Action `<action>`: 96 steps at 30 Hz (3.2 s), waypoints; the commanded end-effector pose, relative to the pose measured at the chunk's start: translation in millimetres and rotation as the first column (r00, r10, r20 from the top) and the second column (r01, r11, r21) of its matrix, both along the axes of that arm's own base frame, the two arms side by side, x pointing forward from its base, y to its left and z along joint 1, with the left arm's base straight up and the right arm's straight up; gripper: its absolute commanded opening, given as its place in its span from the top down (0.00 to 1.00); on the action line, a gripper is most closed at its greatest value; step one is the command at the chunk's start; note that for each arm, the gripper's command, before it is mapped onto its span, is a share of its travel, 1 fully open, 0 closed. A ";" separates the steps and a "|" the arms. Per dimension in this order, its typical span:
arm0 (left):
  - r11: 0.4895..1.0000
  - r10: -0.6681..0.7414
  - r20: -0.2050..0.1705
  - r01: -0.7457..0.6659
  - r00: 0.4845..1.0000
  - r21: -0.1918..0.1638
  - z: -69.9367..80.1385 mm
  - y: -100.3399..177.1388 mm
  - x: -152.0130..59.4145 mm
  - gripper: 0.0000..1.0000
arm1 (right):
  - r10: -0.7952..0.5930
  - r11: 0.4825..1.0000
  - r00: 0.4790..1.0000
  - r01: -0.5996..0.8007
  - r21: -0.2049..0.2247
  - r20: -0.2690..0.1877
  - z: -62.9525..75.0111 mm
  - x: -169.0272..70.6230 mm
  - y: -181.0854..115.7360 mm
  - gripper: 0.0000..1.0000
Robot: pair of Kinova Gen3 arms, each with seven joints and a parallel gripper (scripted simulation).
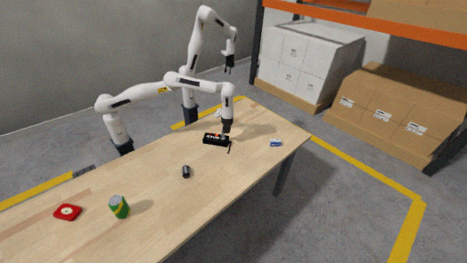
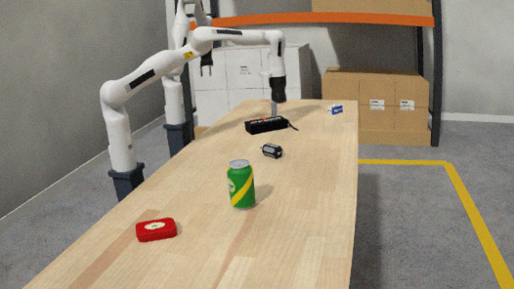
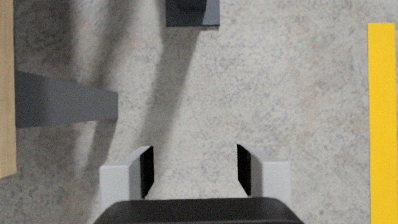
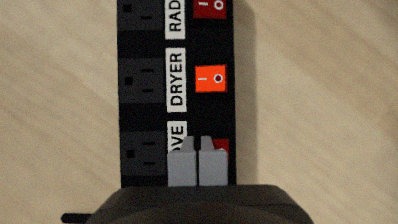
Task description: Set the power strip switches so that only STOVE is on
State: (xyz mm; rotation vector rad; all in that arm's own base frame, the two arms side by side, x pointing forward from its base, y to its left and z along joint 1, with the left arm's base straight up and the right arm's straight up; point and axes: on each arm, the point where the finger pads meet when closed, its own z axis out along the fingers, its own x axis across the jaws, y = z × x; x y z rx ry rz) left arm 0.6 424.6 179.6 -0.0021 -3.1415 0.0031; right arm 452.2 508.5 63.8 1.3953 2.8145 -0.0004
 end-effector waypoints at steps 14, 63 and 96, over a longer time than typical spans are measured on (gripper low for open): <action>1.000 0.000 0.000 0.000 1.000 0.002 0.8 0.5 0.0 0.00 | 0.000 1.000 1.000 0.000 0.002 0.001 1.1 0.2 0.6 1.00; 1.000 0.000 0.000 0.000 1.000 0.002 0.8 0.5 0.0 0.00 | 0.000 1.000 1.000 0.000 0.002 0.001 0.4 0.2 0.6 1.00; 1.000 0.000 0.000 0.000 1.000 0.002 0.8 0.5 0.0 0.00 | 0.000 1.000 1.000 0.000 0.002 0.001 38.6 0.1 0.6 1.00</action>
